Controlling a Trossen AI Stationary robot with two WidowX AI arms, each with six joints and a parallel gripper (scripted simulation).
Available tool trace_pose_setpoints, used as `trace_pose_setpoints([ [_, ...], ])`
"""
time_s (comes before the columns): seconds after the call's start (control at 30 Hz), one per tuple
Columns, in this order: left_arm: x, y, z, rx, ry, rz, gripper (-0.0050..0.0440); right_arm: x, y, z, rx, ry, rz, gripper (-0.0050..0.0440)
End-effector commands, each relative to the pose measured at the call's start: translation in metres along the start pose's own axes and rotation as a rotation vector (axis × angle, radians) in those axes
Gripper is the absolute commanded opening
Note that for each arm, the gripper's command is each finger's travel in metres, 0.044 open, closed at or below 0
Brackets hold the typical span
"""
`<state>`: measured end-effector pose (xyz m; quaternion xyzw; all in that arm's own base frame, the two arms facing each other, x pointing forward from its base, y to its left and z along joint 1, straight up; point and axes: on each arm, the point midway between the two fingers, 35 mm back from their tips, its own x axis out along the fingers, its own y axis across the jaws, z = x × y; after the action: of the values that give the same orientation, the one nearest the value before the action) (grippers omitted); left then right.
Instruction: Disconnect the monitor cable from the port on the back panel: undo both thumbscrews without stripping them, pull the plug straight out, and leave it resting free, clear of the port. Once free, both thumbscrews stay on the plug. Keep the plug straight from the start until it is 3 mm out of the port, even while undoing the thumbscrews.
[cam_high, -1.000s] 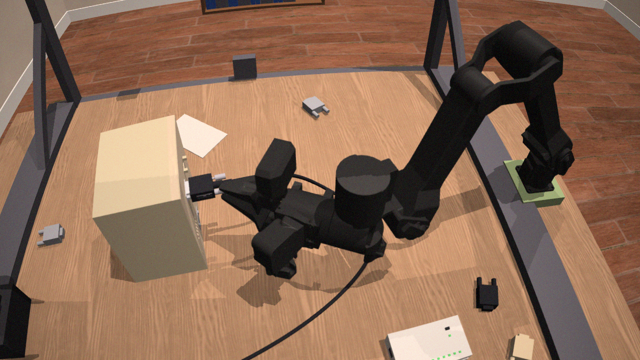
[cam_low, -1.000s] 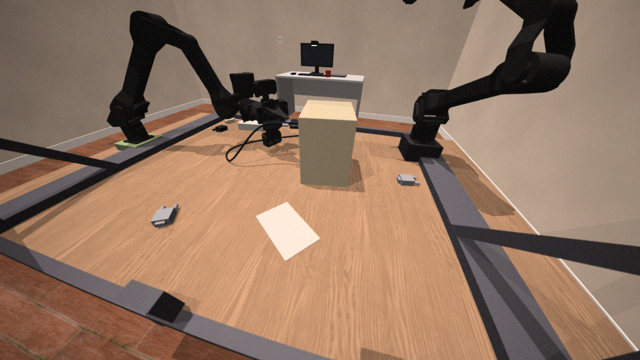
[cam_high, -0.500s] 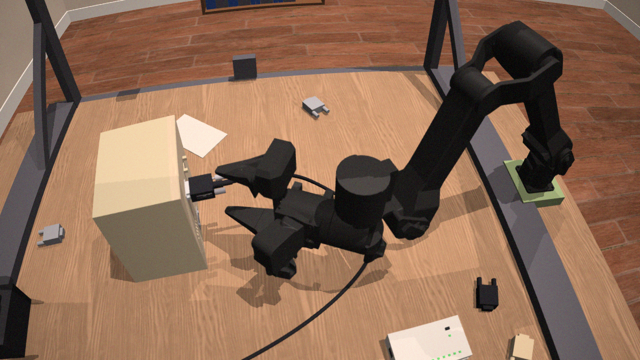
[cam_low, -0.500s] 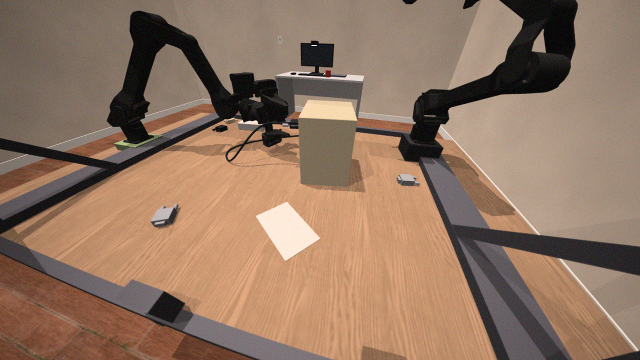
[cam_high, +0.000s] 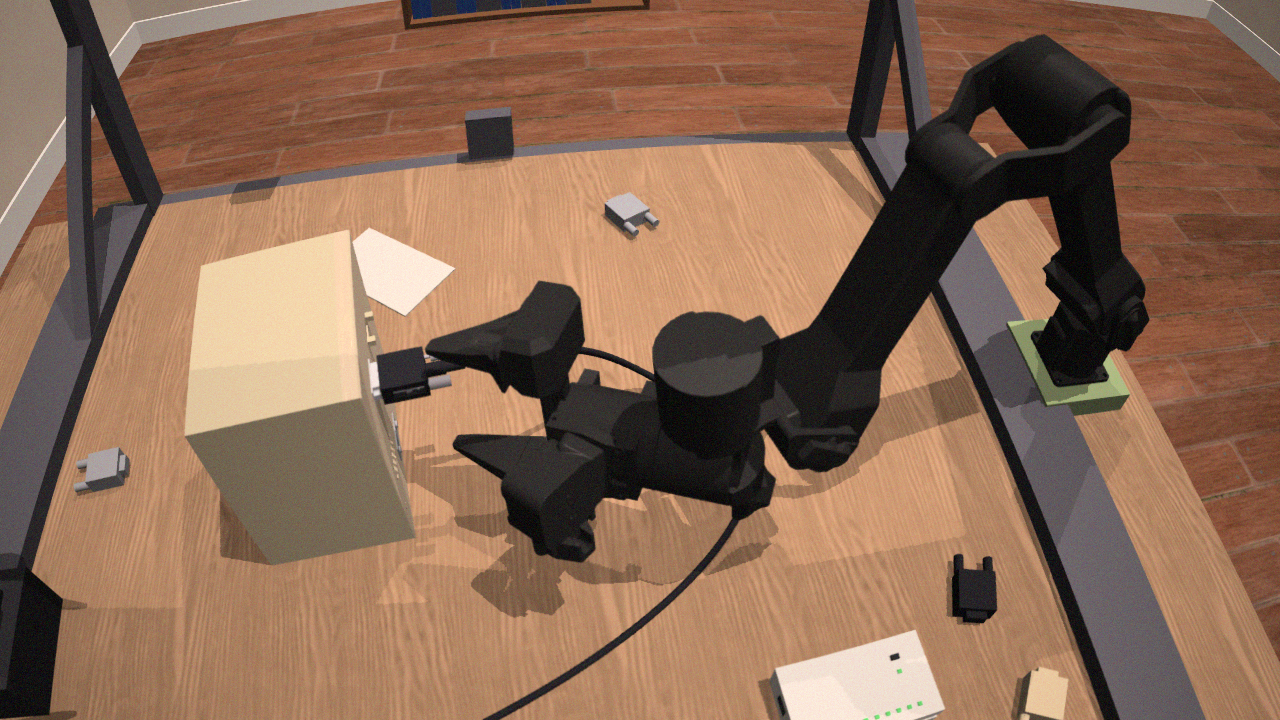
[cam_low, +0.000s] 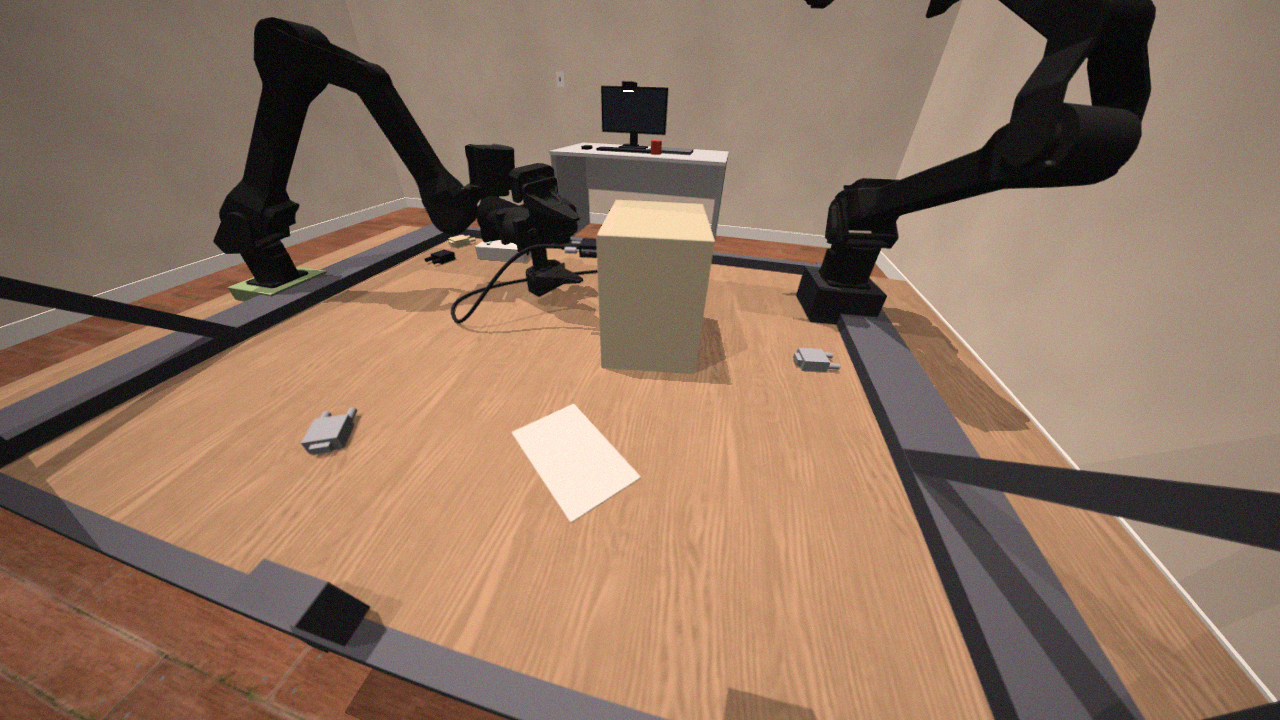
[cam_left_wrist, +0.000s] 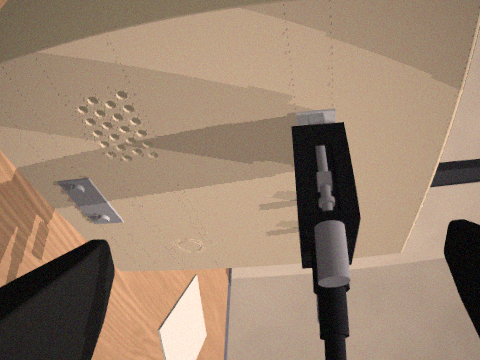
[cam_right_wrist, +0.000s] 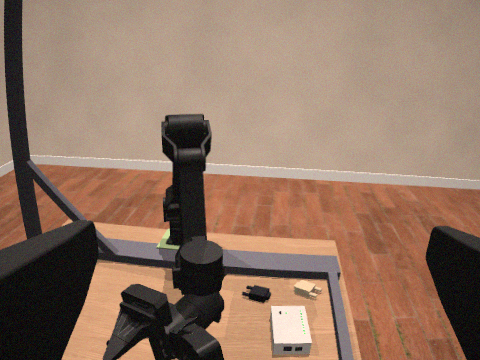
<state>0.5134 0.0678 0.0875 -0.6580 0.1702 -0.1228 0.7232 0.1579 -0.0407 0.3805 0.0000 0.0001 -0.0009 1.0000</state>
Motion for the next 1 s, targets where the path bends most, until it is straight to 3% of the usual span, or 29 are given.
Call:
trace_pose_setpoints([
  [0.0,0.003,-0.025,0.004,0.092,-0.014,-0.005,0.044,0.0,0.001,0.003,-0.005,-0.001,0.002,0.044],
  [0.1,0.005,-0.036,0.005,0.267,-0.034,0.069,0.044,0.0,0.001,0.003,-0.005,-0.001,0.002,0.044],
  [0.33,0.0,-0.033,-0.001,0.421,-0.004,0.226,0.044,0.0,0.001,0.003,-0.005,-0.001,0.002,0.044],
  [0.57,-0.001,-0.034,-0.002,0.444,0.001,0.242,0.0416,0.0,0.001,0.003,-0.005,-0.001,0.002,0.044],
  [0.97,-0.001,-0.034,-0.002,0.444,0.001,0.242,0.0128,0.0,0.001,0.003,-0.005,-0.001,0.002,0.044],
])
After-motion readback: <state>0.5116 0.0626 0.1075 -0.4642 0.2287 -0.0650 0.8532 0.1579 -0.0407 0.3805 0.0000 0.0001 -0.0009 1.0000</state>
